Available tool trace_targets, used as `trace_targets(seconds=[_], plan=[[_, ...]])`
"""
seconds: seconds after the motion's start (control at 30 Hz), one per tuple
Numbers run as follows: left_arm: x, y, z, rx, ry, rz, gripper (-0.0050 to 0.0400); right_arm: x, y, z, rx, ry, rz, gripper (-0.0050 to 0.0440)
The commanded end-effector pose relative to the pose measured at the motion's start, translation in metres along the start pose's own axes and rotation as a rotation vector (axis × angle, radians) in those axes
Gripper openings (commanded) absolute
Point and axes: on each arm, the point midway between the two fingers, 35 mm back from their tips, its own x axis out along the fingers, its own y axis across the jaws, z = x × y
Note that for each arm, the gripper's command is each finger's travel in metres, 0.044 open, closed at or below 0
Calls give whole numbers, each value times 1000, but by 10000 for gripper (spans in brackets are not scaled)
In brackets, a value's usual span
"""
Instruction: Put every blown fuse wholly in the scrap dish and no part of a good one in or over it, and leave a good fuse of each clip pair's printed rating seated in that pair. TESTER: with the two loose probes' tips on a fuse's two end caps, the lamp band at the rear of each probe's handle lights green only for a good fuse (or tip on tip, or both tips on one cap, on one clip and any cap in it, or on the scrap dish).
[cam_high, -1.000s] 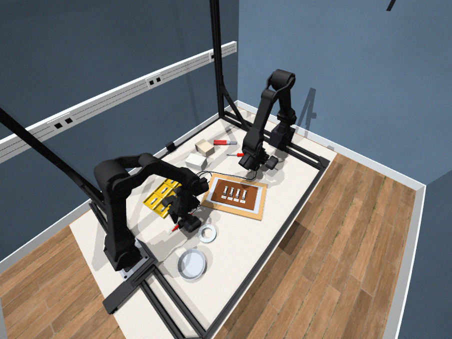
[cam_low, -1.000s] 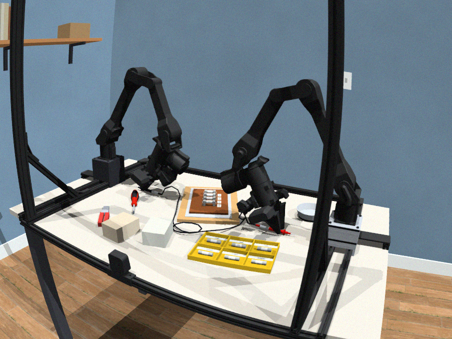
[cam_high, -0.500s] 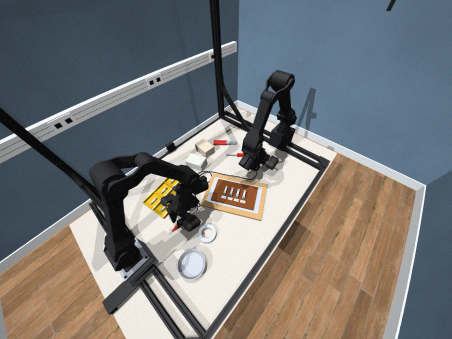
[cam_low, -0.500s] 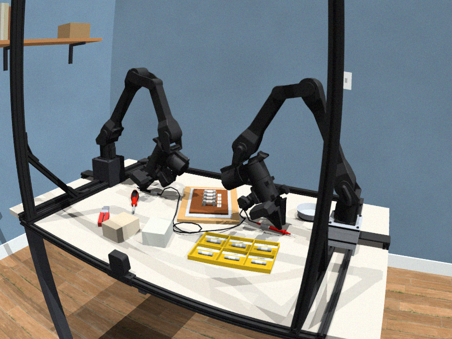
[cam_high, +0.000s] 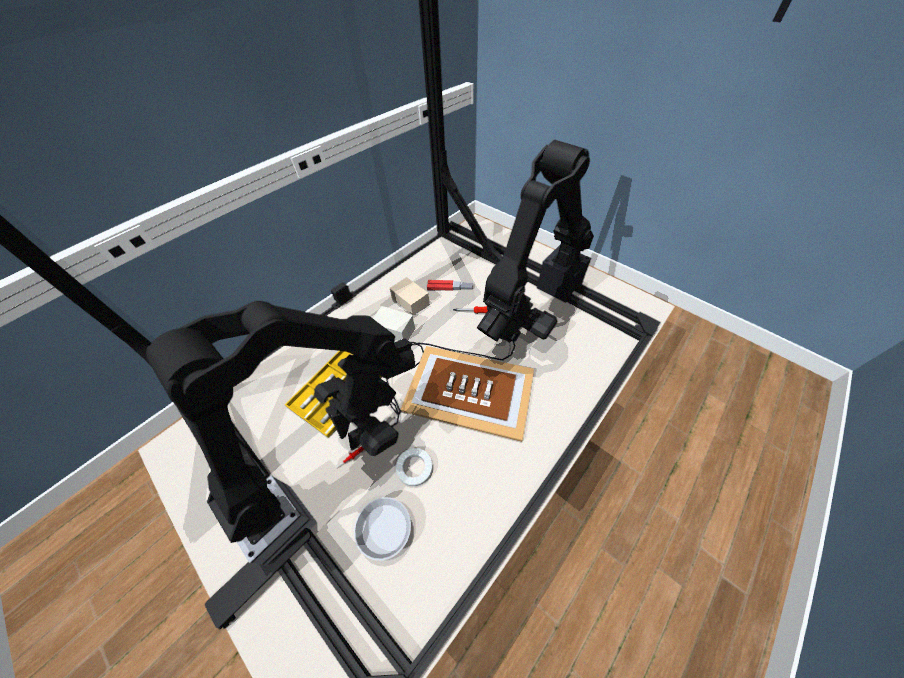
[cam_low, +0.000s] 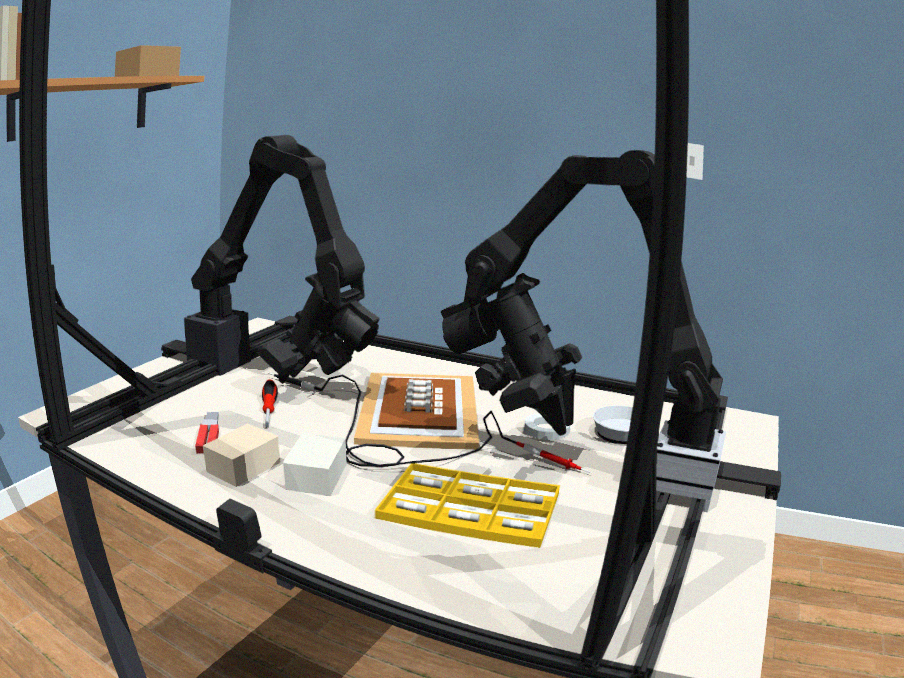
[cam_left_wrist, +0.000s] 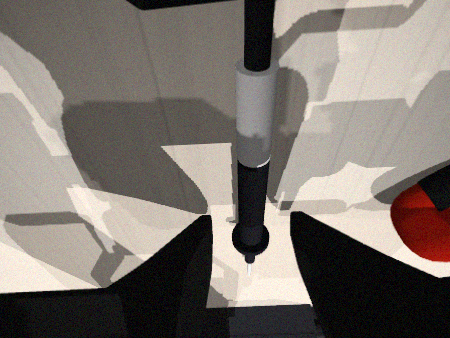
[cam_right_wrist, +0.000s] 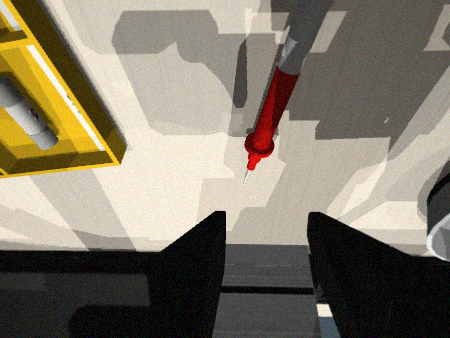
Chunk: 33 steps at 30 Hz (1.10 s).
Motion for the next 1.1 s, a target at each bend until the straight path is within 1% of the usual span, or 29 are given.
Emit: trace_targets(seconds=[0.0, 0.07, 0.1, 0.37, 0.43, 0.5, 0.63, 0.67, 0.83, 0.87, 0.93, 1.0, 1.07], plan=[[-16, 0, 2, -1, -36, 3, 154, -6, 0, 1, 0, -21, 3, 154], [-23, 0, -2, -1, -37, 3, 154, -6, 0, 1, 0, -21, 3, 154], [-26, 0, -4, -1, -37, 3, 154, -8, -4, -4, 24, -31, 8, 400], [-54, 0, -21, -1, -37, 3, 154, -16, -31, -20, 161, -109, 40, 400], [-54, 0, -21, -1, -37, 3, 154, -16, -31, -20, 161, -109, 40, 400], [-59, 0, -24, -1, -38, 3, 154, -18, -37, -25, 195, -127, 49, 400], [-59, 0, -24, -1, -38, 3, 154, -22, -50, -33, 262, -164, 67, 400], [-54, 0, -25, 0, -19, 1, 154, -23, -53, -36, 278, -173, 71, 400], [-54, 0, -25, 0, -19, 1, 154, -28, -69, -46, 359, -220, 93, 400], [-56, 4, -30, -25, -31, -1, 400, -29, -72, -48, 376, -229, 98, 400], [-58, 11, -34, -59, -53, -10, 400, -31, -78, -53, 409, -248, 107, 400], [-58, 11, -34, -59, -53, -10, 400, -31, -78, -53, 409, -248, 107, 400], [-60, 17, -38, -93, -72, -18, 400, -34, -85, -57, 441, -269, 116, 400]])
